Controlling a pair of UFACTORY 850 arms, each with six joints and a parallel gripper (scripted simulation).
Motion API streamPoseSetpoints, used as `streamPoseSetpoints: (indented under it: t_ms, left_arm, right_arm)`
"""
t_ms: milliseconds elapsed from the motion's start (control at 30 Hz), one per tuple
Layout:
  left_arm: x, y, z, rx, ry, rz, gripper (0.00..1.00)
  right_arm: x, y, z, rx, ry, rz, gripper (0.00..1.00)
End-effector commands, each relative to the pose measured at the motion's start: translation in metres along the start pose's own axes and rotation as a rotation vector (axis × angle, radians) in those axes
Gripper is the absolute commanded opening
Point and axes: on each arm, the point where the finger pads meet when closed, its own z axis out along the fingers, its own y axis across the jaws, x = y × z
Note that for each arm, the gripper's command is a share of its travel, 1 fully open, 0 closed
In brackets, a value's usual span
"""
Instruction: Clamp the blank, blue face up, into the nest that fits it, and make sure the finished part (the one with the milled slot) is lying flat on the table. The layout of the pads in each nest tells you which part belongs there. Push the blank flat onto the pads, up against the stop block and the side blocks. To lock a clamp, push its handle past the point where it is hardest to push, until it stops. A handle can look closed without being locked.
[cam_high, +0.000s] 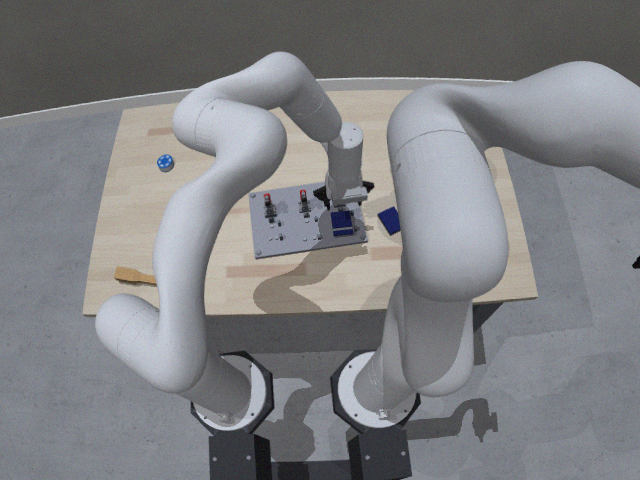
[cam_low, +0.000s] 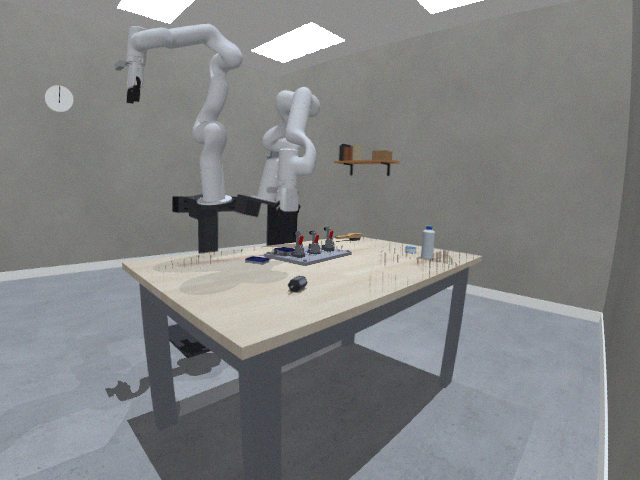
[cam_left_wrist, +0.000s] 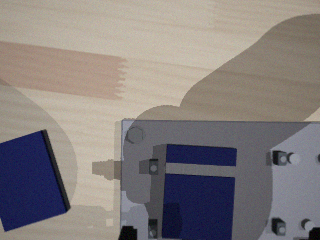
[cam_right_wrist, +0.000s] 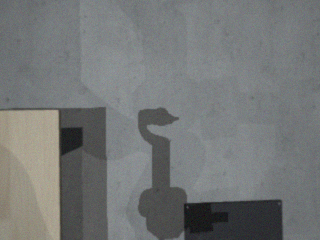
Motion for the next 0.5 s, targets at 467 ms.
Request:
streamPoseSetpoints:
  t_ms: [467]
  left_arm:
    - [-0.0029, -0.0018, 0.0199, 0.002, -0.005, -0.001, 1.00]
  right_arm:
    - [0.0004, 0.0000, -0.0009, 0.000, 0.002, 0.000, 1.00]
